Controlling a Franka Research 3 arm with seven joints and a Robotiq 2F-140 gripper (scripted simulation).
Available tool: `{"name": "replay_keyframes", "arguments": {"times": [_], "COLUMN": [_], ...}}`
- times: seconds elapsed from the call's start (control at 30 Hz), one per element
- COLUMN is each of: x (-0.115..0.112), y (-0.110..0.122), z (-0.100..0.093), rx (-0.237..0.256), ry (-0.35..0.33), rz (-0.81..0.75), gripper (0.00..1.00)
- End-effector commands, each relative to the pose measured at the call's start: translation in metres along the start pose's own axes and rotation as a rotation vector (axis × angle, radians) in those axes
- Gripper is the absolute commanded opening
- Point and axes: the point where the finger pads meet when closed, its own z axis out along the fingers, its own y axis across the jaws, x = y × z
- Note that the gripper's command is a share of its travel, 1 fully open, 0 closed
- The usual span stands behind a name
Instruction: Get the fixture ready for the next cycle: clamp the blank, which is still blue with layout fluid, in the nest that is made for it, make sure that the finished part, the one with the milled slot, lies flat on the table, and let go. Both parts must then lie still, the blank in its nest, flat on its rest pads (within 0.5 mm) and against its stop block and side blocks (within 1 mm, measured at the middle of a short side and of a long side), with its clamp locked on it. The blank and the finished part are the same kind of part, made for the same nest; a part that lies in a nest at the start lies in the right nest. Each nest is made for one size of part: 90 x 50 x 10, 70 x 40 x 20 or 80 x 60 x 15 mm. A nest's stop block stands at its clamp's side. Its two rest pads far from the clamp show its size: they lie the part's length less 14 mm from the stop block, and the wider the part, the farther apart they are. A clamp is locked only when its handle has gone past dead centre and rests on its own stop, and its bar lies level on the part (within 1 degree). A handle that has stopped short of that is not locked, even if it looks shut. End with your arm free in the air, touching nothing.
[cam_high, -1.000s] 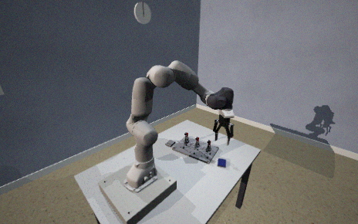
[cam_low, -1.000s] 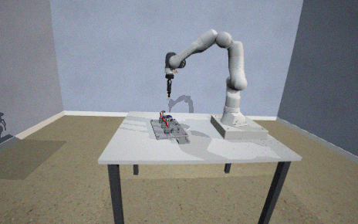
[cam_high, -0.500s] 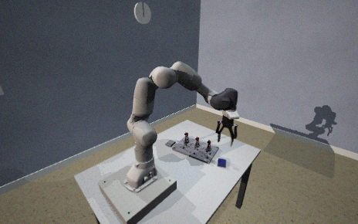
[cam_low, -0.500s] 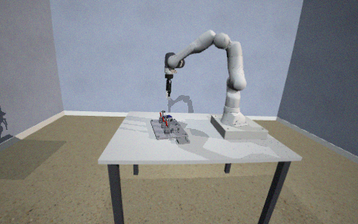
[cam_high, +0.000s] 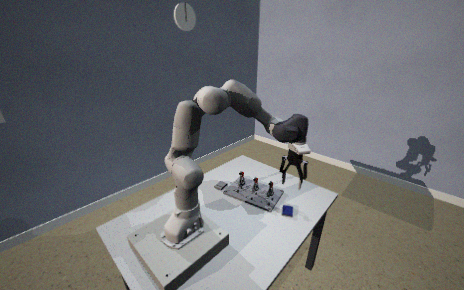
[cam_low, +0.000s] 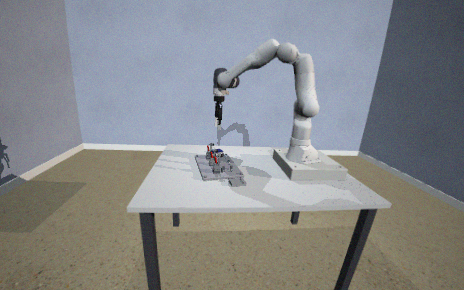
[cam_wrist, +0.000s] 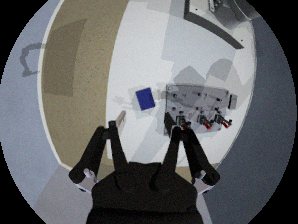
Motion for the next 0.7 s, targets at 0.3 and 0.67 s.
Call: {"name": "replay_keyframes", "arguments": {"times": [0.3,0.67], "x": [0.0003,0.0003], "y": [0.0004,0.0004], "z": [0.0006,0.0006], "rx": [-0.003,-0.003], "ry": [0.001,0.000], "rz": [-0.132,-0.324], "gripper": [0.58,0.58]}}
